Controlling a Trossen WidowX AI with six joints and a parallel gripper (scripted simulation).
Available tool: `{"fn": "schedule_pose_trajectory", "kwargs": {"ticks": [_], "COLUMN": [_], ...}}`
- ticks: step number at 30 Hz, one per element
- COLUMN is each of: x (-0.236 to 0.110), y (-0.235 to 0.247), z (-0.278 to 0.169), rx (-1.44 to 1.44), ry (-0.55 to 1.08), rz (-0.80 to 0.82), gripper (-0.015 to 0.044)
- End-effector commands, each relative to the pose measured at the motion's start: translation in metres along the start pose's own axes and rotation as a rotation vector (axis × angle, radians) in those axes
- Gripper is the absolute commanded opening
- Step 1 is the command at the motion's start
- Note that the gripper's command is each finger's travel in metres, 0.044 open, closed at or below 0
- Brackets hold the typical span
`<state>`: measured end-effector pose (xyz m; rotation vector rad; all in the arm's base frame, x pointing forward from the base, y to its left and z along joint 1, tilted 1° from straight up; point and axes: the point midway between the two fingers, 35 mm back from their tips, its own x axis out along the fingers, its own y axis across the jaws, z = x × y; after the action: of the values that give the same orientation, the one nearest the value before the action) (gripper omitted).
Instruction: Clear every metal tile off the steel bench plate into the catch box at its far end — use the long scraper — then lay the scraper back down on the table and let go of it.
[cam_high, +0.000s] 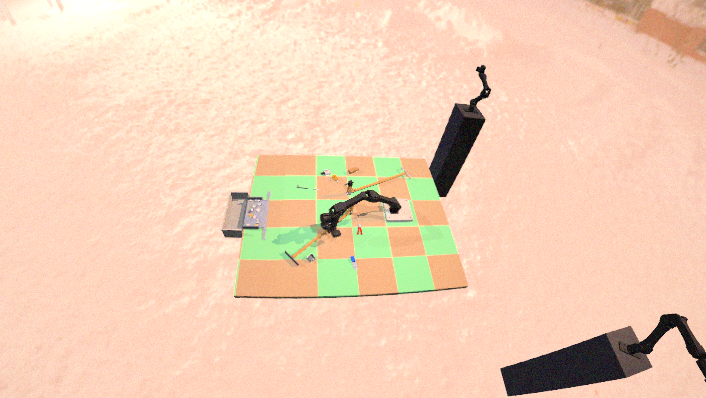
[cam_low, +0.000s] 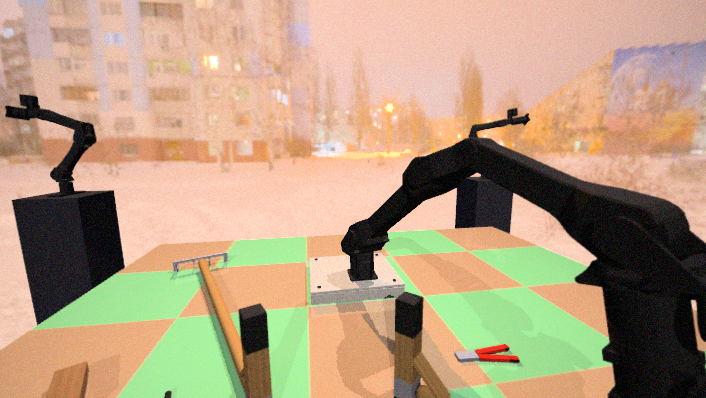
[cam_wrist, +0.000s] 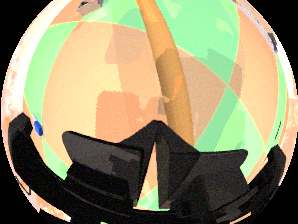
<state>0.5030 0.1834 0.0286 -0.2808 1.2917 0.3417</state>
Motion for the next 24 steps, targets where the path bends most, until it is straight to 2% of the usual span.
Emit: {"fn": "schedule_pose_trajectory", "kwargs": {"ticks": [1,24], "x": [0.001,0.002], "y": [-0.007,-0.029], "z": [0.003,0.010], "rx": [0.001,-0.001], "ry": [-0.007,-0.018], "rz": [0.000,-0.004], "gripper": [0.0000,0.0000]}}
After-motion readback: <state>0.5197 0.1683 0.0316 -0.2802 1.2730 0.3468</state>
